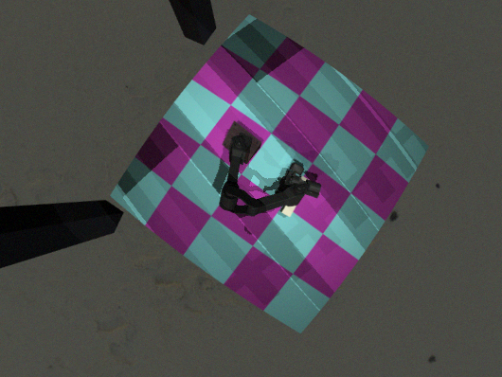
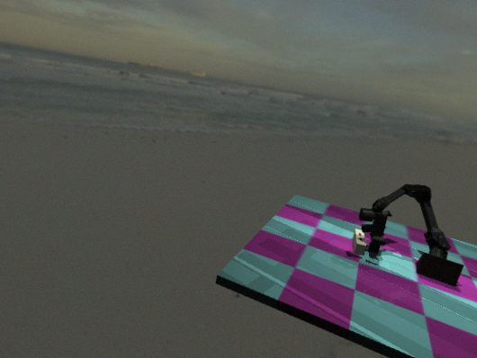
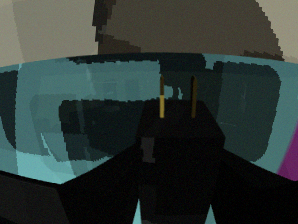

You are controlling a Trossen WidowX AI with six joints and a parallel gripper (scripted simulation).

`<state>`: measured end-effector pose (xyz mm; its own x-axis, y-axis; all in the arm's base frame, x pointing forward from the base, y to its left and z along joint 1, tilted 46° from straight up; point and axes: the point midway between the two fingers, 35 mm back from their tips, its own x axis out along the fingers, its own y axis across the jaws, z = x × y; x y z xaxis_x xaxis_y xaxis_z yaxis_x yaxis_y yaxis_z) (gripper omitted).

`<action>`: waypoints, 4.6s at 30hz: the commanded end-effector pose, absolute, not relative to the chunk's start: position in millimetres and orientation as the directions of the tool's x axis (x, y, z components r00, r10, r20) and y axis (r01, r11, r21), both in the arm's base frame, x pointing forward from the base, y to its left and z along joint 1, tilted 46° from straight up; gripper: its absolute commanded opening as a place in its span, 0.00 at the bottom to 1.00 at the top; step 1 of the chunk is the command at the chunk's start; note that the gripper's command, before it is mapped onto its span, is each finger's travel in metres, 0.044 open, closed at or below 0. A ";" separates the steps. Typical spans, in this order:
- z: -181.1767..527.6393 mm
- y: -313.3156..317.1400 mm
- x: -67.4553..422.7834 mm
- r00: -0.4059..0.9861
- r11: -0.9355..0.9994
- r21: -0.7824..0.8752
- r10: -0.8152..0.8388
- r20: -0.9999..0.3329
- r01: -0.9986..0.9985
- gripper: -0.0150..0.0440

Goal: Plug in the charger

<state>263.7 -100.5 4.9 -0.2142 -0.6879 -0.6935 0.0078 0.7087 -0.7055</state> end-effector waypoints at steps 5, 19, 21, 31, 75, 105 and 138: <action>4.7 -101.5 265.8 -0.215 0.704 -0.710 -0.691 -0.690 0.011 0.25; 4.7 -102.0 268.6 -0.215 0.704 -0.710 -0.692 -0.690 0.011 0.25; 4.7 -102.0 269.0 -0.215 0.704 -0.710 -0.692 -0.690 0.011 0.25; 4.5 -102.2 271.0 -0.215 0.704 -0.710 -0.692 -0.690 0.011 0.25; 3.4 -103.2 280.8 -0.215 0.704 -0.710 -0.692 -0.690 0.012 0.25; 2.8 -104.0 289.2 -0.214 0.704 -0.710 -0.692 -0.690 0.012 0.25; 2.3 -105.2 299.9 -0.214 0.704 -0.710 -0.692 -0.690 0.013 0.25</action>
<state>291.3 -104.3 3.0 -0.2327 -0.6891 -0.6863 -0.0022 0.7060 -0.7082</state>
